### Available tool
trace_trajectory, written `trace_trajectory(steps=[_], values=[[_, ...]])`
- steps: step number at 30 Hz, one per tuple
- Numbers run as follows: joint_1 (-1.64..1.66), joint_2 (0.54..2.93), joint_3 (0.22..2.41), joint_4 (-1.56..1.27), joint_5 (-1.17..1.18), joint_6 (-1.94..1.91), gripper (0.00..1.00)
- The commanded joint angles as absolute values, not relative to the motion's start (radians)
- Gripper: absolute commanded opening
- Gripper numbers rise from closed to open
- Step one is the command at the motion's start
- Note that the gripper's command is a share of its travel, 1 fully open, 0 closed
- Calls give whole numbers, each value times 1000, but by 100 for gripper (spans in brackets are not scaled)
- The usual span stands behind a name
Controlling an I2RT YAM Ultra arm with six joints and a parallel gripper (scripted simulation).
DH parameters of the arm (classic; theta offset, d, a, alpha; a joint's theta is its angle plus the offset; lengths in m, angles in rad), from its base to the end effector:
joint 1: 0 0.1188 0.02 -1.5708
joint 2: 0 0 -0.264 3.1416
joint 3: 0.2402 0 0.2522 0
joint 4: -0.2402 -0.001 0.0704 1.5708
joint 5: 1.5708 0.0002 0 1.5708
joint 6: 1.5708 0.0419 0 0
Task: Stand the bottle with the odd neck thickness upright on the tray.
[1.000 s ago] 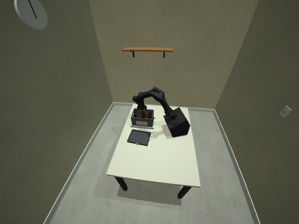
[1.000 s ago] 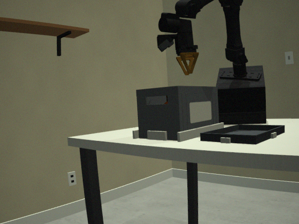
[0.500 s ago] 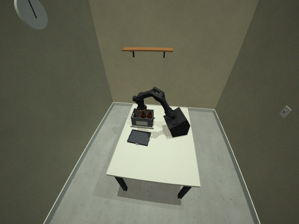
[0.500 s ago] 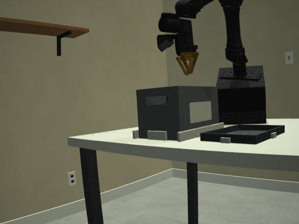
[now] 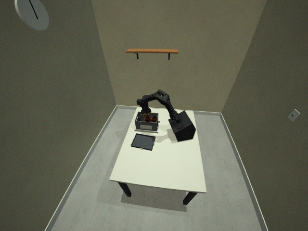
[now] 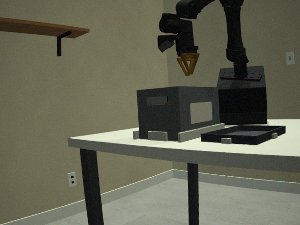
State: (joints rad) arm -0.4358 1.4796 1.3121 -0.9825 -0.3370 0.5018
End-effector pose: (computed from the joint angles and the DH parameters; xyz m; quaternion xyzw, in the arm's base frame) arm 0.2712 -0.1099 0.2996 0.4044 0.8759 0.1707 0.2004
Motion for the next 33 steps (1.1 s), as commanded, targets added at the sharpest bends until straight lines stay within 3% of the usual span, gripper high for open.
trace_trajectory(steps=[1,33], values=[[-428,1456,1292,-957,-323,512,61],[-397,1534,1220,-829,-306,549,61]])
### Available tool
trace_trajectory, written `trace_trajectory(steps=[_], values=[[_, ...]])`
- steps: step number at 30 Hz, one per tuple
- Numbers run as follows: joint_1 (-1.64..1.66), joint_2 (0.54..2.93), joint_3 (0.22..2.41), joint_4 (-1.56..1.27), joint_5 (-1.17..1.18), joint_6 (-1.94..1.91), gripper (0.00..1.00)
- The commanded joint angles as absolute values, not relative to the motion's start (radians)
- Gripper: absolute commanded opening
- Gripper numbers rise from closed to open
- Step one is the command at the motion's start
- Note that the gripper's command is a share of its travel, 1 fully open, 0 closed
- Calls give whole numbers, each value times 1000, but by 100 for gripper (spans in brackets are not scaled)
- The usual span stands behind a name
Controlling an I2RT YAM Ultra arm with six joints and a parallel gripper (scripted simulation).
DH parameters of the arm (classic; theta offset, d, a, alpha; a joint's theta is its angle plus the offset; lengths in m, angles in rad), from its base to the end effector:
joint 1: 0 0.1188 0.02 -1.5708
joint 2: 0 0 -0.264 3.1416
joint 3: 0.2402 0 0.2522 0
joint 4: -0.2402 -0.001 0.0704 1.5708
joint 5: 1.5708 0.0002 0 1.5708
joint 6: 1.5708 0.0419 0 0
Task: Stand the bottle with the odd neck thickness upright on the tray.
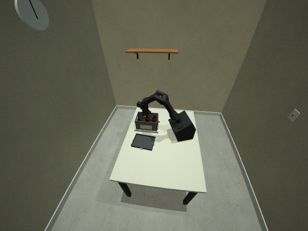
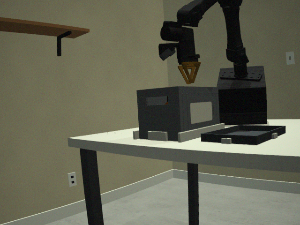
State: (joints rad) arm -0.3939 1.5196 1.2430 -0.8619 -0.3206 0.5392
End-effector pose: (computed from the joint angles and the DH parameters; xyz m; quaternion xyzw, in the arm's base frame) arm 0.2866 -0.1037 0.2732 0.4031 0.8766 0.1709 0.1998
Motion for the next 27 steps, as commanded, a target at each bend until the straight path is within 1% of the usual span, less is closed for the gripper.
trace_trajectory(steps=[1,27], values=[[-392,1536,1219,-826,-306,550,61],[-388,1535,1213,-804,-303,555,61]])
